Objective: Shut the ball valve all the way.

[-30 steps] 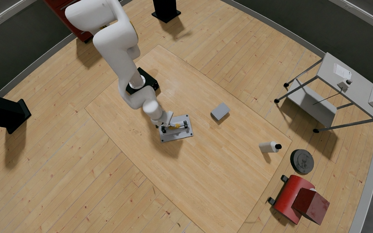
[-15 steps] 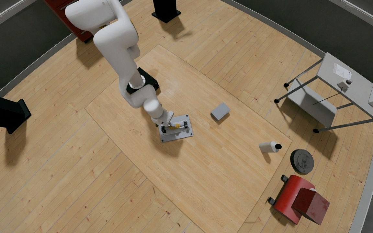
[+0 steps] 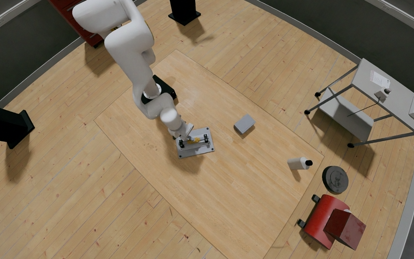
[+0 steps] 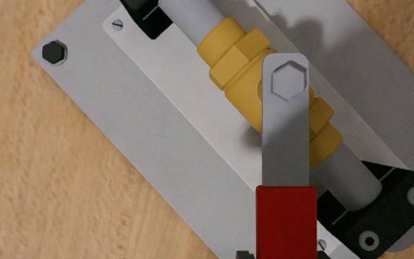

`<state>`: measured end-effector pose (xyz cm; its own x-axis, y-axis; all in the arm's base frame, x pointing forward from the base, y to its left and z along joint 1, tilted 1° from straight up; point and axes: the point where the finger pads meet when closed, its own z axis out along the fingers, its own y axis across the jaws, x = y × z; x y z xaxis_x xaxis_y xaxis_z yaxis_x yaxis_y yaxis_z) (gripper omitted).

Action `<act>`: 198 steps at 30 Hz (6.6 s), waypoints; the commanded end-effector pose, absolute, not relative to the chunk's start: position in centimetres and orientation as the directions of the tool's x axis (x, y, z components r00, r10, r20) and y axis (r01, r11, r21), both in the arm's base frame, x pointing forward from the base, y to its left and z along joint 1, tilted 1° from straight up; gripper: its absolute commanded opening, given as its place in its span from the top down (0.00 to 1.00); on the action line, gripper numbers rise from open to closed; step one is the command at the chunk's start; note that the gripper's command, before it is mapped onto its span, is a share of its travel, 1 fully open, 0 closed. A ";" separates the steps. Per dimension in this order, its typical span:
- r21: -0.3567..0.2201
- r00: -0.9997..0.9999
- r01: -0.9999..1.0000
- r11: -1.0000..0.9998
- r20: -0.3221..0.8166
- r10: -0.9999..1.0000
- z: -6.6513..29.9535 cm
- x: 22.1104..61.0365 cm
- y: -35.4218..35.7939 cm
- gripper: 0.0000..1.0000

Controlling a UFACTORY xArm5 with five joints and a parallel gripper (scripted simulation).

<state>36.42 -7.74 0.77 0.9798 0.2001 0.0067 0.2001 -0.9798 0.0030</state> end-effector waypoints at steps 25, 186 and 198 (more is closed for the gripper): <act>0.001 1.000 0.023 -1.000 0.007 0.023 0.8 36.3 -6.2 1.00; -0.004 0.792 -0.610 -0.792 0.005 -0.610 0.8 38.0 -0.8 0.31; -0.004 0.792 -0.610 -0.792 0.005 -0.610 0.8 38.0 -0.8 0.31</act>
<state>37.87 -0.83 0.68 0.7924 -0.6100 0.0025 -0.6100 -0.7924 -0.0018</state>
